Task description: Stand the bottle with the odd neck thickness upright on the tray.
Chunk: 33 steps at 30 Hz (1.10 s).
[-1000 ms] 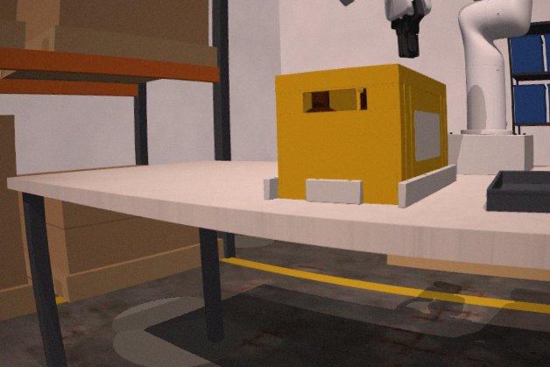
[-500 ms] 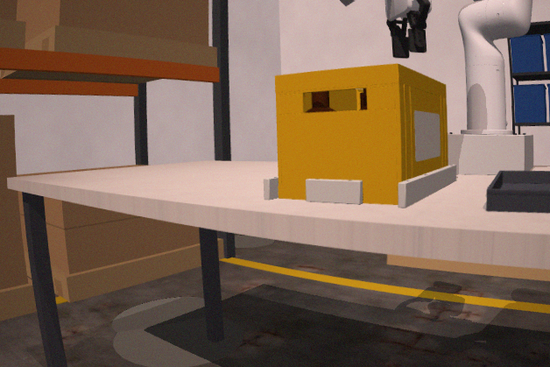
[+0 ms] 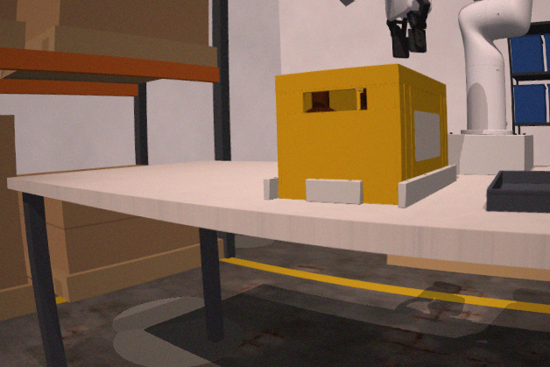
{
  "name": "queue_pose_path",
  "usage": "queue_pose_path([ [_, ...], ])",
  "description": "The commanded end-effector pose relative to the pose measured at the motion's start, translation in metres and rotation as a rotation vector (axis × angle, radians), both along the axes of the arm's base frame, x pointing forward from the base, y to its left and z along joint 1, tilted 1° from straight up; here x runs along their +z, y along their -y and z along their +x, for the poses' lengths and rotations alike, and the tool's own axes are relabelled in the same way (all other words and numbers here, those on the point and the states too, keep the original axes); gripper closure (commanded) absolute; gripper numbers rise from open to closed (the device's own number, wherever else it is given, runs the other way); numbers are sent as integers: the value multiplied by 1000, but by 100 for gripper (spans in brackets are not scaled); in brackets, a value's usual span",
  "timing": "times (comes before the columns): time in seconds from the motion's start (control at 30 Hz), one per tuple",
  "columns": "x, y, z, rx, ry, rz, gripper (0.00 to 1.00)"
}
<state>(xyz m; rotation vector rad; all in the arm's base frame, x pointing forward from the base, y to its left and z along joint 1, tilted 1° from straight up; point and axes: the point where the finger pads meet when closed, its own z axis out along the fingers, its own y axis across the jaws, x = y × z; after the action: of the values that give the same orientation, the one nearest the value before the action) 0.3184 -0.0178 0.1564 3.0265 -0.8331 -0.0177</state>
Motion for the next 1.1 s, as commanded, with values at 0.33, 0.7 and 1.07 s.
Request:
queue_pose_path([
  [0.33, 0, 0, 1, 0, 3, 0, 35],
  [0.7, -5, 0, 1, 0, 4, 0, 35],
  [1.07, -18, 0, 1, 0, 4, 0, 35],
])
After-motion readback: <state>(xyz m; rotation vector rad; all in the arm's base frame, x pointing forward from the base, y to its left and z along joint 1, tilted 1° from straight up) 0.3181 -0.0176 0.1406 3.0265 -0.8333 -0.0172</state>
